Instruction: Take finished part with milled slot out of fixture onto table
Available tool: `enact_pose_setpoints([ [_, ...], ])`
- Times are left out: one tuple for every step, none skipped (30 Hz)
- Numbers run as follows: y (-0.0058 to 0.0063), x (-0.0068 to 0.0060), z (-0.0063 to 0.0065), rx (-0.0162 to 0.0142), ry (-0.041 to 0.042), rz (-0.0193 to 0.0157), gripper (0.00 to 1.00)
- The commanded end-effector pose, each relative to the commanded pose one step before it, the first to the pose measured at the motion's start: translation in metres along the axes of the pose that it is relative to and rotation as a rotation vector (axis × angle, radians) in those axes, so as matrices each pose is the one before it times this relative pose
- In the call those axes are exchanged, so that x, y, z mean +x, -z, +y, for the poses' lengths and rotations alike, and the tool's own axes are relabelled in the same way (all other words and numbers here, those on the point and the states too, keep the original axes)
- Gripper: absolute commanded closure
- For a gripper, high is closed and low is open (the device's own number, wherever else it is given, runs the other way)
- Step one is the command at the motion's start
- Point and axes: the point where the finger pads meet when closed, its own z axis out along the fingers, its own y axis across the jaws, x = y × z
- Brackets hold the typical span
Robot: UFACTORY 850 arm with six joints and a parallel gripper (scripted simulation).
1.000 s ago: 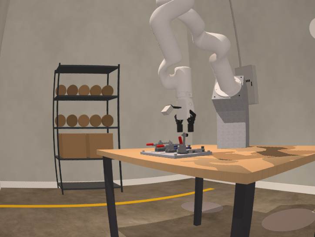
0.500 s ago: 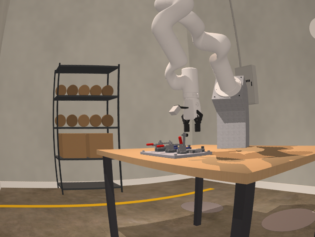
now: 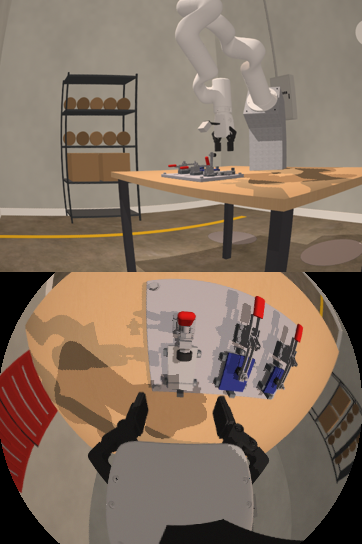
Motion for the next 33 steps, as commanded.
enact_pose_setpoints([
  [-0.00009, -0.00084, 0.00004, -0.00016, -0.00018, 0.00021, 0.0],
  [0.0, 0.0, 0.0, 0.0, 0.0, 0.0, 0.0],
  [0.0, 0.0, 0.0, 0.0, 0.0, 0.0, 0.0],
  [-0.00035, 0.0, 0.0, 0.0, 0.0, 0.0, 0.0],
  [-0.00055, 0.0, 0.0, 0.0, 0.0, 0.0, 0.0],
  [-0.00077, 0.0, 0.0, 0.0, 0.0, 0.0, 0.0],
  [-0.001, 0.0, 0.0, 0.0, 0.0, 0.0, 0.0],
  [-0.00125, -0.00001, 0.0, 0.0, 0.0, 0.0, 0.0],
  [-0.00151, 0.0, 0.0, 0.0, 0.0, 0.0, 0.0],
  [-0.00176, 0.0, 0.0, 0.0, 0.0, 0.0, 0.0],
  [-0.00199, -0.00001, 0.0, 0.0, 0.0, 0.0, 0.0],
  [-0.00224, 0.00001, 0.0, 0.0, 0.0, 0.0, 0.0],
  [-0.00244, -0.00001, 0.0, 0.0, 0.0, 0.0, 0.0],
  [-0.00264, 0.00001, 0.0, 0.0, 0.0, 0.0, 0.0],
  [-0.0028, 0.0, 0.0, 0.0, 0.0, 0.0, 0.0],
  [-0.00293, 0.0, 0.0, 0.0, 0.0, 0.0, 0.0],
  [-0.00304, 0.00001, 0.0, 0.0, 0.0, 0.0, 0.0],
  [-0.0031, 0.0, 0.0, 0.0, 0.0, 0.0, 0.0],
  [0.0, 0.0, 0.0, 0.0, 0.0, 0.0, 0.0],
  [0.0, 0.0, 0.0, 0.0, 0.0, 0.0, 0.0],
  [-0.00313, 0.0, 0.0, 0.0, 0.0, 0.0, 0.0],
  [-0.00313, 0.00001, 0.0, 0.0, 0.0, 0.0, 0.0],
  [-0.00307, 0.0, 0.0, 0.0, 0.0, 0.0, 0.0],
  [-0.00298, 0.0, 0.0, 0.0, 0.0, 0.0, 0.0],
  [-0.00286, 0.00001, 0.0, 0.0, 0.0, 0.0, 0.0],
  [-0.00269, -0.00001, 0.0, 0.0, 0.0, 0.0, 0.0],
  [-0.0025, 0.00001, 0.0, 0.0, 0.0, 0.0, 0.0],
  [-0.00226, 0.0, 0.0, 0.0, 0.0, 0.0, 0.0],
  [-0.00202, 0.00001, 0.0, 0.0, 0.0, 0.0, 0.0],
  [-0.00174, -0.00001, 0.0, 0.0, 0.0, 0.0, 0.0],
  [-0.00147, 0.0, 0.0, 0.0, 0.0, 0.0, 0.0],
  [-0.00119, 0.0, 0.0, 0.0, 0.0, 0.0, 0.0],
  [-0.00091, 0.0, 0.0, 0.0, 0.0, 0.0, 0.0],
])
